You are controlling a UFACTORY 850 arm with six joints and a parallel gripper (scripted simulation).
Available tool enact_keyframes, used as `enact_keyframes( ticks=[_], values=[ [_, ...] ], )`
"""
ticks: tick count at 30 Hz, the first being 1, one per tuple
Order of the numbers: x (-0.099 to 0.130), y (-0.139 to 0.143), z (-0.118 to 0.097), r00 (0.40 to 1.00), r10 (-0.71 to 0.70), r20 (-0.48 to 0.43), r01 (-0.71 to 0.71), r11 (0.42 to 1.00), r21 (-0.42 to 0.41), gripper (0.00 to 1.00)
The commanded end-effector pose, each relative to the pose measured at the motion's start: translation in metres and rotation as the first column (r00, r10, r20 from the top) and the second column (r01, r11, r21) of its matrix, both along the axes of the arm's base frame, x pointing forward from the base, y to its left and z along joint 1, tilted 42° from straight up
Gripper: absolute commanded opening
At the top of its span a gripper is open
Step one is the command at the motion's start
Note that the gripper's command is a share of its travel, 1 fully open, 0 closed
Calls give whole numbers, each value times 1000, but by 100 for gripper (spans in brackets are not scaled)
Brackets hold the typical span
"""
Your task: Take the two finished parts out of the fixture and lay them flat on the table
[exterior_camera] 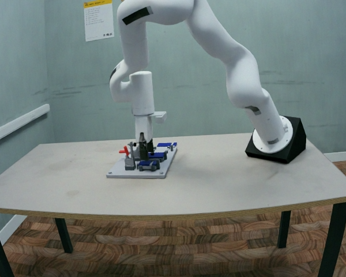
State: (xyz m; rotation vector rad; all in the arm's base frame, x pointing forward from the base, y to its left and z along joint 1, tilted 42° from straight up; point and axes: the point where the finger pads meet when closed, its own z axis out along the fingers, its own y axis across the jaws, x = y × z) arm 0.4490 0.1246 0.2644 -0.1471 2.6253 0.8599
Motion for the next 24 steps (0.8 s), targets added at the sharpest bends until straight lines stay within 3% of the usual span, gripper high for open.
enact_keyframes(
  ticks=[1, 24],
  values=[
    [1, 1, -1, 1000, 0, 1, 0, 1000, 0, 100],
    [10, 17, -21, 1000, 0, 1, 0, 1000, 0, 100]
  ],
)
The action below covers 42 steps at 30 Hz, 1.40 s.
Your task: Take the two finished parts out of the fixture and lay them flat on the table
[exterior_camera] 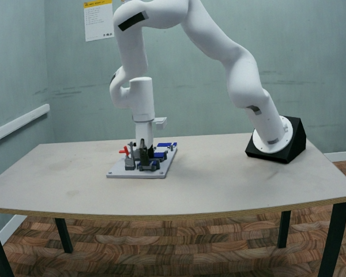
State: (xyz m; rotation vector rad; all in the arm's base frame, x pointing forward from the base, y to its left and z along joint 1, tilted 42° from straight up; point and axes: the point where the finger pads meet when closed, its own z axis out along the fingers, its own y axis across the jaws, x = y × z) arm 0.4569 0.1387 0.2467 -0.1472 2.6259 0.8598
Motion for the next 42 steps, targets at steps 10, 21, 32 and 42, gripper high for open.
enact_keyframes(
  ticks=[10, 21, 32, 42],
  values=[
    [4, 7, -8, 1000, -1, 2, 1, 1000, 0, 100],
    [5, 7, -9, 1000, -1, 2, 1, 1000, 0, 100],
    [5, 7, -9, 1000, -1, 2, 1, 1000, 0, 0],
    [5, 7, -9, 1000, -1, 2, 1, 1000, 0, 0]
  ],
)
